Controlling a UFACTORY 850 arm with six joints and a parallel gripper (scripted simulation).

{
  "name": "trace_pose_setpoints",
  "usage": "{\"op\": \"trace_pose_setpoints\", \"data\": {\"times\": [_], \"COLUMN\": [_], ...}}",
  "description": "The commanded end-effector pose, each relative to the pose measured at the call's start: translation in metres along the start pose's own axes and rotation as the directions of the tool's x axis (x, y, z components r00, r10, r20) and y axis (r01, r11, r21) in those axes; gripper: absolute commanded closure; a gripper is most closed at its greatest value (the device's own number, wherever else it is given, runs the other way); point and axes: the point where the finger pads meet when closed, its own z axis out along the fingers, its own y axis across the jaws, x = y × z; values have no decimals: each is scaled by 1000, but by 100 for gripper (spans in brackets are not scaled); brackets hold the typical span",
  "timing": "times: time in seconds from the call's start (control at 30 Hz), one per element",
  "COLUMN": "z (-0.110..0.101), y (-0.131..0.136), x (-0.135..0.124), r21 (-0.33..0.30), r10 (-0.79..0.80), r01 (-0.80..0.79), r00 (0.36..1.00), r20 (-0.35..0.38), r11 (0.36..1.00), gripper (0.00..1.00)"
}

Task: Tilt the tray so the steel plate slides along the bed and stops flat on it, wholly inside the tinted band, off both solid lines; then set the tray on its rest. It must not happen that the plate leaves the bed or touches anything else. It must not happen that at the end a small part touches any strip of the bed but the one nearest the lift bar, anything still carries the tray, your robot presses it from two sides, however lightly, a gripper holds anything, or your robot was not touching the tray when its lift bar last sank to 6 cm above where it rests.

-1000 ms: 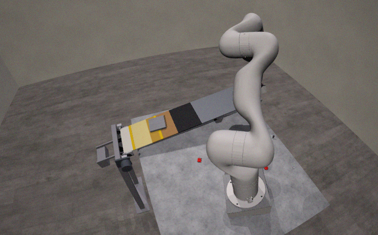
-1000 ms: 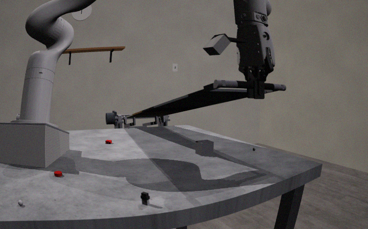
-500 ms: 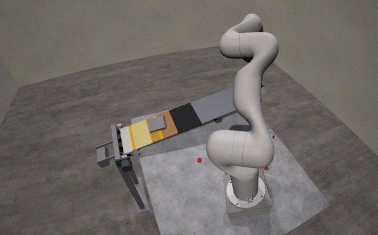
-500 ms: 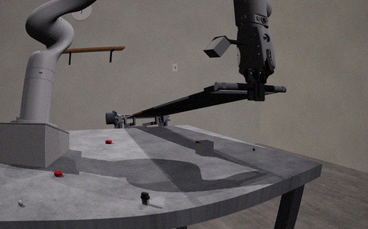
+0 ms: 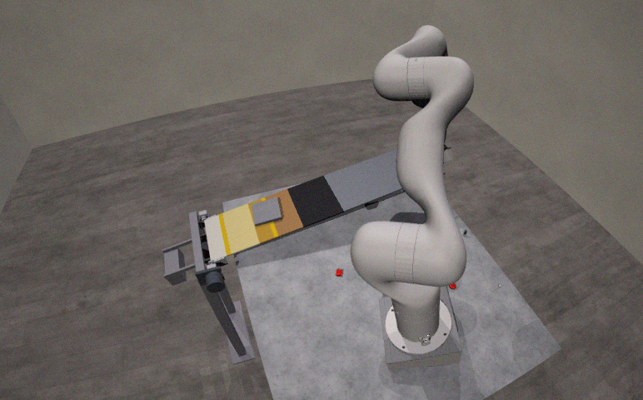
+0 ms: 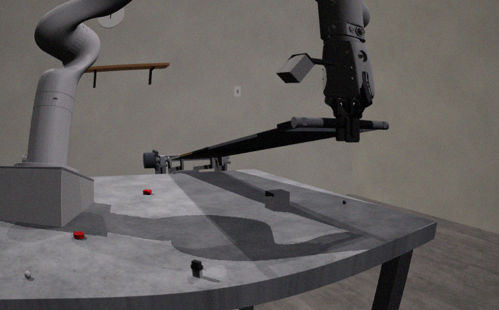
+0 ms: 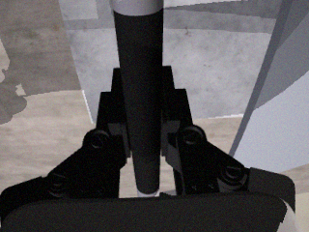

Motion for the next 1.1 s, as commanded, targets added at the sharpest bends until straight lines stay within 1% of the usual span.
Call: {"op": "trace_pose_setpoints", "data": {"times": [0.0, 0.03, 0.1, 0.13, 0.17, 0.2, 0.23, 0.3, 0.33, 0.37, 0.53, 0.57, 1.07], "z": [-10, -24, -61, -75, -80, -75, -61, -24, -10, -5, -5, -1, 2], "y": [1, 4, 12, 15, 17, 15, 12, 4, 1, 0, 0, -1, -1], "x": [-1, -1, -1, -1, -1, -1, -1, -1, -1, -1, -1, -1, -1], "r21": [2, 2, 2, 2, 2, 2, 2, 2, 2, 2, 2, 2, 2], "r10": [0, 0, 0, 0, 0, 0, 0, 0, 0, 0, 0, 0, 0], "r01": [0, 0, 0, 0, 0, 0, 0, 0, 0, 0, 0, 0, 0], "r00": [1000, 1000, 1000, 1000, 1000, 1000, 1000, 1000, 1000, 1000, 1000, 1000, 1000], "r20": [2, 2, 2, 2, 2, 2, 2, 2, 2, 2, 2, 2, 2], "r11": [1000, 1000, 1000, 1000, 1000, 1000, 1000, 1000, 1000, 1000, 1000, 1000, 1000], "gripper": [100, 100, 100, 100, 100, 100, 100, 100, 100, 100, 100, 100, 100]}}
